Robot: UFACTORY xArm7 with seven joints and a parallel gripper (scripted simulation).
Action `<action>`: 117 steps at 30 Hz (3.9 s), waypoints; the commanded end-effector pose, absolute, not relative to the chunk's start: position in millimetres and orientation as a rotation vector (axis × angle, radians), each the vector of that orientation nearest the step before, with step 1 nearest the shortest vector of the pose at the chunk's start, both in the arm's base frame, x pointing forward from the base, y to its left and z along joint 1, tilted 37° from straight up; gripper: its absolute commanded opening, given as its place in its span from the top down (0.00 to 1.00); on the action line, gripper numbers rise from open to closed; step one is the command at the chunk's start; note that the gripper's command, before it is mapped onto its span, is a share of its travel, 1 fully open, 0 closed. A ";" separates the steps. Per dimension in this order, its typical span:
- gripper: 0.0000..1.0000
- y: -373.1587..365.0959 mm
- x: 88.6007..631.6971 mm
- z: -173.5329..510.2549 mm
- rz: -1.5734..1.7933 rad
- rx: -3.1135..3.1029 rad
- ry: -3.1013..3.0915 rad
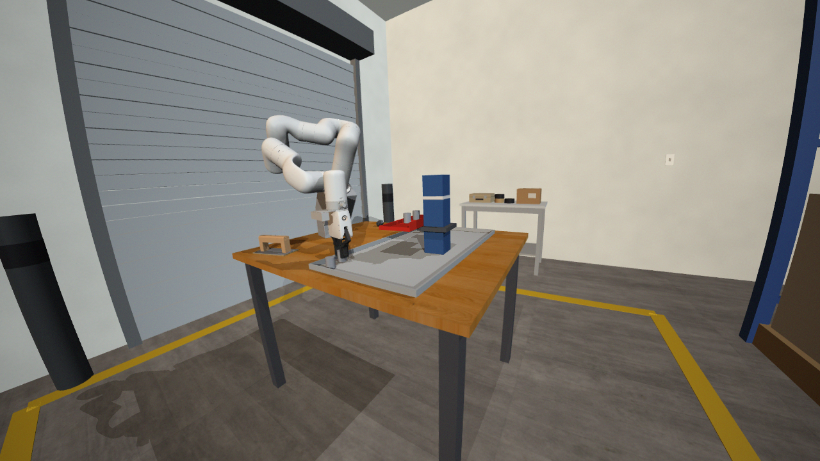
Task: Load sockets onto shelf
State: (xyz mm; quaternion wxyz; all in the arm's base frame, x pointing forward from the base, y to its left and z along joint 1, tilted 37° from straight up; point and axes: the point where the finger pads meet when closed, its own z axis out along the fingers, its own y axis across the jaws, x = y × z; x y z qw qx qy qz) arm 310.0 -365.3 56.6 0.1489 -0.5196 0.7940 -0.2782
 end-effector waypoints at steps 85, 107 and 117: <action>0.48 -366.9 312.2 54.6 -0.803 -1.494 2.282; 0.48 -360.0 299.6 73.7 -0.803 -1.494 2.282; 0.48 -352.9 286.8 93.2 -0.803 -1.494 2.282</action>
